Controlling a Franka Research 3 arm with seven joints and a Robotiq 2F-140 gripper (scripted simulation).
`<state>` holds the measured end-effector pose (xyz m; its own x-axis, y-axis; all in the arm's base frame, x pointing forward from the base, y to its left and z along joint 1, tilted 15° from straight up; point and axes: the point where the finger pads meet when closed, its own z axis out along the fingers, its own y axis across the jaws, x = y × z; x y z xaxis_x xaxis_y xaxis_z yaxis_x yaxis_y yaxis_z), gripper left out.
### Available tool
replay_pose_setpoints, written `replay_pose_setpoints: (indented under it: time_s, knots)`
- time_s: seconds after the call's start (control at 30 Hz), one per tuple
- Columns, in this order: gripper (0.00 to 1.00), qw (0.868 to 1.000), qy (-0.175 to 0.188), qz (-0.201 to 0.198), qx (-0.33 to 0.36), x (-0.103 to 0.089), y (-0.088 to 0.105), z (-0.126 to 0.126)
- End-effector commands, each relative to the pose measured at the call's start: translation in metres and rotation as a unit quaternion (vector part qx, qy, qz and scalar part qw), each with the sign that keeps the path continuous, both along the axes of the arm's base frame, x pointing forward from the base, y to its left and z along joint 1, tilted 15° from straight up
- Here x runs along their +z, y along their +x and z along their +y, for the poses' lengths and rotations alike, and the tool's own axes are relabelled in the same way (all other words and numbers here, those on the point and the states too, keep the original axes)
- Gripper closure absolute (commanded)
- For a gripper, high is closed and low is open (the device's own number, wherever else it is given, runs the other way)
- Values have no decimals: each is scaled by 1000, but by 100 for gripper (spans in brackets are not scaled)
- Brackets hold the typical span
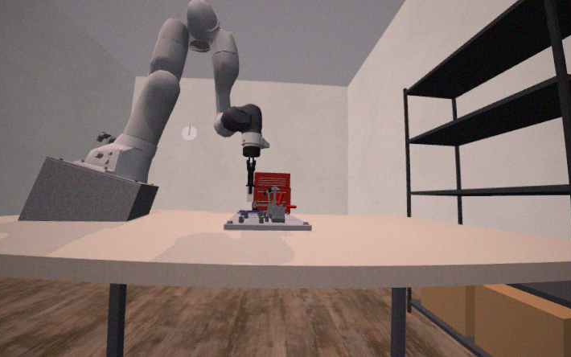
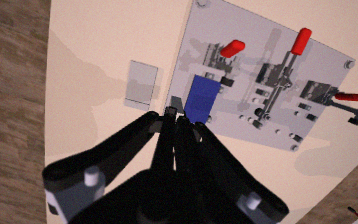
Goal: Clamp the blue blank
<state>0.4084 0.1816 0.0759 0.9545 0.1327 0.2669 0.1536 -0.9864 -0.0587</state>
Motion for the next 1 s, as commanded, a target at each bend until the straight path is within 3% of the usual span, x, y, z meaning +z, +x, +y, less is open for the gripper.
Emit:
replay_pose_setpoints:
  time_s: [0.0, 0.3, 0.53, 0.97]
  knots:
    - [100, 1000, -3, 9, -4, -1, 3, 3]
    - [100, 1000, -3, 9, -4, -1, 7, 7]
    - [100, 1000, -3, 9, -4, -23, 12, 9]
    - [100, 1000, -3, 9, -4, -34, 15, 10]
